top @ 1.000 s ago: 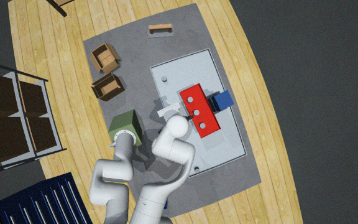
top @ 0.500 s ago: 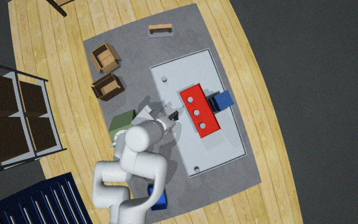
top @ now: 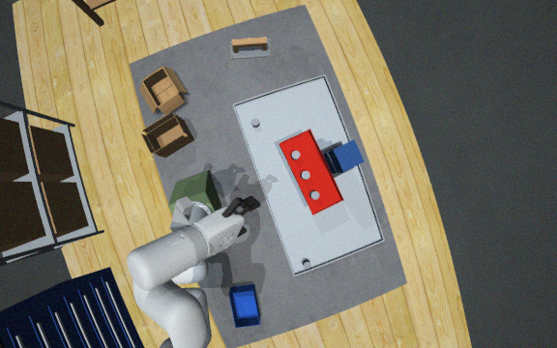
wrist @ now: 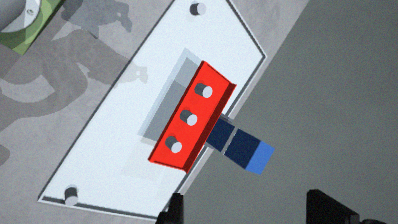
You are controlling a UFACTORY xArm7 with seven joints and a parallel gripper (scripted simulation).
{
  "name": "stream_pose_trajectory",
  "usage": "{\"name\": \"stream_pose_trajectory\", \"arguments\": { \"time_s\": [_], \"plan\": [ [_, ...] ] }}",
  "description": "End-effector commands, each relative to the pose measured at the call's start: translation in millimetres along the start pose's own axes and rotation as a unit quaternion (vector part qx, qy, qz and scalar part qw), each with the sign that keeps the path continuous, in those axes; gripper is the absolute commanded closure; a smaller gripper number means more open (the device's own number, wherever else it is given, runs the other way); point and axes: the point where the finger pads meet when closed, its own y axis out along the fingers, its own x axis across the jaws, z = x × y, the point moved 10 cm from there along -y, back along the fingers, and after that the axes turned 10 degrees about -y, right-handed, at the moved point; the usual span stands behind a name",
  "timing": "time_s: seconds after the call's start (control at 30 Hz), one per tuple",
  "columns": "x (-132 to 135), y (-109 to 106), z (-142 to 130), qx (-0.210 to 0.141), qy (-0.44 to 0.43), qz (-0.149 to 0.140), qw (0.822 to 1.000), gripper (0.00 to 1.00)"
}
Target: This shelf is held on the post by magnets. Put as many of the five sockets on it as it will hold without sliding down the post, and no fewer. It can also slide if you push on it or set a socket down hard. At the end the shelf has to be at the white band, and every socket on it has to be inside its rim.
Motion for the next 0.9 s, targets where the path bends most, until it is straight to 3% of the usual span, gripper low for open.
{"name": "stream_pose_trajectory", "arguments": {
  "time_s": [0.0,0.87],
  "plan": [
    [-28.7,-39.3,-9.4,-0.050,-0.016,-0.062,0.997,0.00],
    [-30.4,-41.0,-10.0,-0.053,-0.016,-0.065,0.996,0.00]
  ]
}}
